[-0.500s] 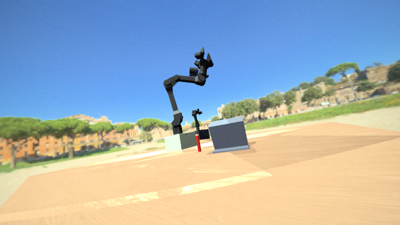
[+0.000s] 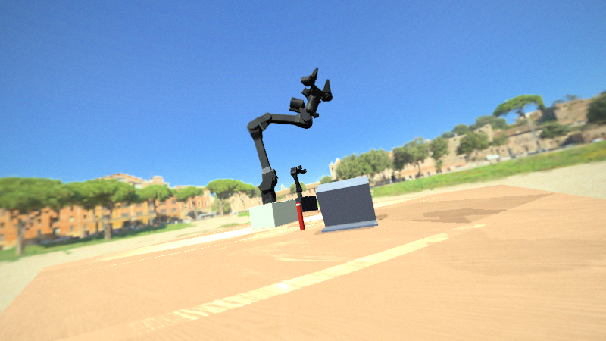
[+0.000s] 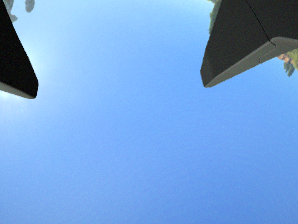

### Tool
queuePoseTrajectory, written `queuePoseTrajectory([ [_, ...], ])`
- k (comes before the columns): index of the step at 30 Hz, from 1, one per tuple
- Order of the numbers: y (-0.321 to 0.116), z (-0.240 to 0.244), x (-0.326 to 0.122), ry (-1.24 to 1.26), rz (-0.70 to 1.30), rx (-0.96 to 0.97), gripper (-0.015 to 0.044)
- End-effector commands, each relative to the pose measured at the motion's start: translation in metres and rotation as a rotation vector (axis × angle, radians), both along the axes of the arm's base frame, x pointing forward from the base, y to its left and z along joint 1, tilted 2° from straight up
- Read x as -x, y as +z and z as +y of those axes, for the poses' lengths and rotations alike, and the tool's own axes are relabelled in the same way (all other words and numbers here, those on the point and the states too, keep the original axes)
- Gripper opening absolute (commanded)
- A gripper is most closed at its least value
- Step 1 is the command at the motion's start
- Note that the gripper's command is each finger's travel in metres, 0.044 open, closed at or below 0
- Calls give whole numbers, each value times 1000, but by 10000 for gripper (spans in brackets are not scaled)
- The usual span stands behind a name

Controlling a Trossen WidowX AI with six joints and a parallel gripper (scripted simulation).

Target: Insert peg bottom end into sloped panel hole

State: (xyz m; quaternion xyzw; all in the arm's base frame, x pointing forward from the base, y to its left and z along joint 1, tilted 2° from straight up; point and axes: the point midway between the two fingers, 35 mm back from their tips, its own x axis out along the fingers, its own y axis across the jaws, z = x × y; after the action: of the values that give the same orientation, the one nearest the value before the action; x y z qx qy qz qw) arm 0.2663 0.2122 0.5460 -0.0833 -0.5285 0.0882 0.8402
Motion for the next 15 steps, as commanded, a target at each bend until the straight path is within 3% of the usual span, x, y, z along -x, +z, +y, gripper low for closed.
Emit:
queuePoseTrajectory([
  [1,-16,3,-26,-42,77,72,440],
  [15,-89,-17,-122,-171,428,246,440],
])
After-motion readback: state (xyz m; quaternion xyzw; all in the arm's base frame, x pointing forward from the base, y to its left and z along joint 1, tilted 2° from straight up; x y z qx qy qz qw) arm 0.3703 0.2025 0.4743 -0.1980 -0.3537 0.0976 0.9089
